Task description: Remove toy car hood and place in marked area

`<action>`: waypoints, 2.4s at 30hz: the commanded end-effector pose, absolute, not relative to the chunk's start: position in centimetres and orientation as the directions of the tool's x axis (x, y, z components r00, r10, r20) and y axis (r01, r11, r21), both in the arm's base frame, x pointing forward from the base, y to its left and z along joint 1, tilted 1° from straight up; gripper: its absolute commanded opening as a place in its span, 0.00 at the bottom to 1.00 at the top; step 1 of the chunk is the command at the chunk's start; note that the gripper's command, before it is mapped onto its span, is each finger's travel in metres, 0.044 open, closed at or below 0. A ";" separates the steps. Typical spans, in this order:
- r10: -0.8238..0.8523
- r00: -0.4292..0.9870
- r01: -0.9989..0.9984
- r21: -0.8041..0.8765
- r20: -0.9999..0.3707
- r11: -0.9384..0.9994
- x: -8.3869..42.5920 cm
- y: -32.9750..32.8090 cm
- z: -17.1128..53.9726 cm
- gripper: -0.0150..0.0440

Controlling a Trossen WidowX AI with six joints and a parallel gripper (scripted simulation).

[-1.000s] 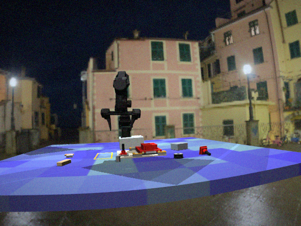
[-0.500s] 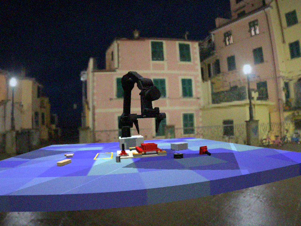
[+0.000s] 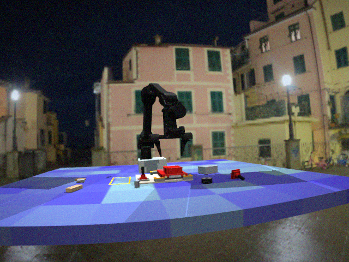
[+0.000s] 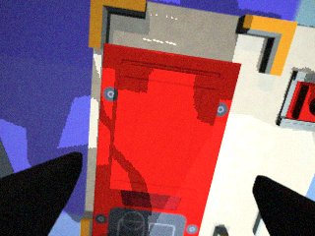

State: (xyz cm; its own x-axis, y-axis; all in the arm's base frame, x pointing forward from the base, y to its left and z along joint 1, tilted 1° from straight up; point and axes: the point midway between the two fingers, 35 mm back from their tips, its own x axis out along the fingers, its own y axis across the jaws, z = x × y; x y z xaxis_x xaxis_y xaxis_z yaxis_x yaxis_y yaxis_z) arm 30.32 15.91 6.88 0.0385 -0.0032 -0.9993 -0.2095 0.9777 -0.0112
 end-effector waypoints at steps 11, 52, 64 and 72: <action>-0.003 0.034 -0.207 -0.010 -0.999 0.978 30.3 16.0 5.6 1.00; -0.003 0.034 -0.207 -0.010 -0.999 0.978 30.4 16.1 2.5 1.00; -0.003 0.034 -0.207 -0.010 -0.999 0.978 30.4 16.1 1.9 1.00; -0.003 0.034 -0.207 -0.010 -0.999 0.978 30.4 16.1 1.6 1.00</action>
State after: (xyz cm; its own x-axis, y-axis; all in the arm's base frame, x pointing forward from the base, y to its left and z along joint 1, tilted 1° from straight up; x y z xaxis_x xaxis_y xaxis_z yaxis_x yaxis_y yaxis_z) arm 30.40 16.07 1.75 0.0351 -0.0049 -0.9994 -0.2096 0.9777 -0.0122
